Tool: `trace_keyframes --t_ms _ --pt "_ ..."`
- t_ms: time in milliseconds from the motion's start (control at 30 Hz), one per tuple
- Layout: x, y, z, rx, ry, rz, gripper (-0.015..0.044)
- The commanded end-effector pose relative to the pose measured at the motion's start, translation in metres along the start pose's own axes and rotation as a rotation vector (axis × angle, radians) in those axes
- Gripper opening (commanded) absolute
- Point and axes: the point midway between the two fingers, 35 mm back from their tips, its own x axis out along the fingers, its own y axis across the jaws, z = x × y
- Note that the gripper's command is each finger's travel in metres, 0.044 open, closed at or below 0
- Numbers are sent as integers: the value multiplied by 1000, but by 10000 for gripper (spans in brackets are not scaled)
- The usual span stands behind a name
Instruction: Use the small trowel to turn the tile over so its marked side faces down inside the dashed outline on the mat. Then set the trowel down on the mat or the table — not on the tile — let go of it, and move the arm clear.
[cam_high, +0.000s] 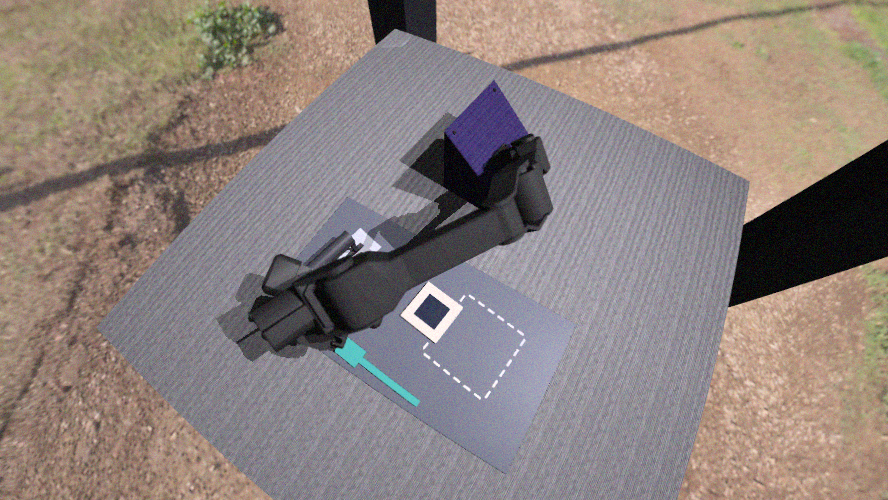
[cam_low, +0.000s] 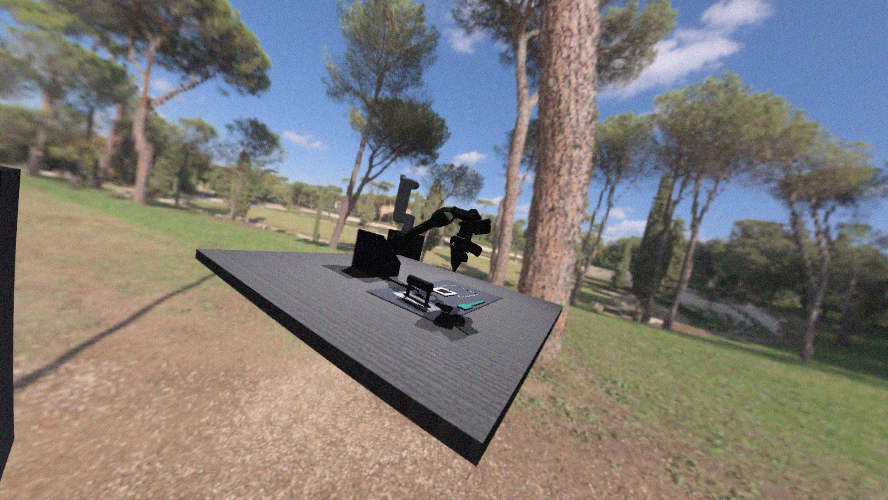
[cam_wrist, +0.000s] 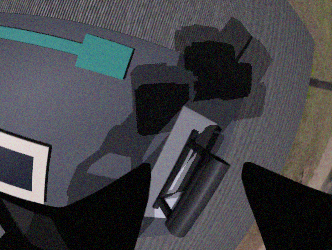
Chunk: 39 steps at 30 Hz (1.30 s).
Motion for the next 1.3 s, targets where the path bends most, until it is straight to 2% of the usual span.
trace_keyframes --t_ms 0,567,1267 --pt "14 -12 -19 87 22 81 270" --pt "64 -46 -102 481 75 446 270" --pt "90 -36 -100 486 76 451 270"
